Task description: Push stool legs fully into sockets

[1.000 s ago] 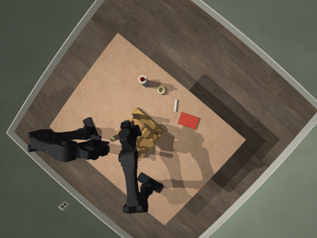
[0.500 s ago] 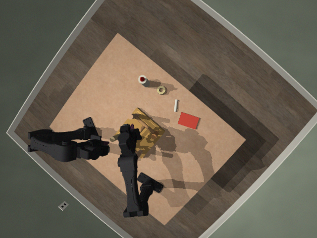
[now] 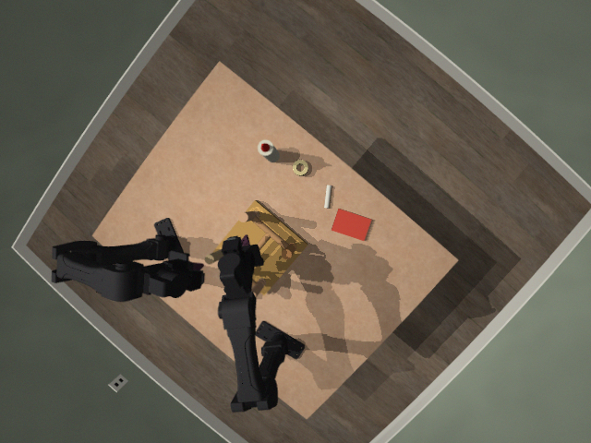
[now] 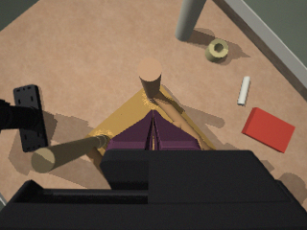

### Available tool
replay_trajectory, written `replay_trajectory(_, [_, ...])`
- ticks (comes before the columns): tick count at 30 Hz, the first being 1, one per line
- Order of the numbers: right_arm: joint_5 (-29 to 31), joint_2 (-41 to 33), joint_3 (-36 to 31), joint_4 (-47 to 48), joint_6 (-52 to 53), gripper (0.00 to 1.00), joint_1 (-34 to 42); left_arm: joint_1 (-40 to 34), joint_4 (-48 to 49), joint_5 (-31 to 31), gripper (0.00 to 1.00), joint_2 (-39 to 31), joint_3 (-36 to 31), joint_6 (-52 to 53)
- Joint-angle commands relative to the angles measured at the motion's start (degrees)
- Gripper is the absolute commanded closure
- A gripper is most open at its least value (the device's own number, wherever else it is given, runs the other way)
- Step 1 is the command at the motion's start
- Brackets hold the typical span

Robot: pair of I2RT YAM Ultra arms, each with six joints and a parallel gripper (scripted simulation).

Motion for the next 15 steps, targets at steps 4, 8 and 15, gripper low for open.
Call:
replay_trajectory(4, [0.14,-0.49,2.12,-0.42,-0.10,1.00,-0.04,-0.40,0.23,0.10,1.00,-1.19,0.65,0.22])
replay_trajectory(8, [-0.31,-5.68,-1.23,-5.33,-0.25,1.00,1.00,-0.40,0.23,0.10,1.00,-1.19,0.65,0.22])
replay_trajectory(15, [0.32,-11.22,-3.16,-11.31,-0.15,1.00,1.70,-0.40,0.23,0.10,1.00,-1.19,0.65,0.22])
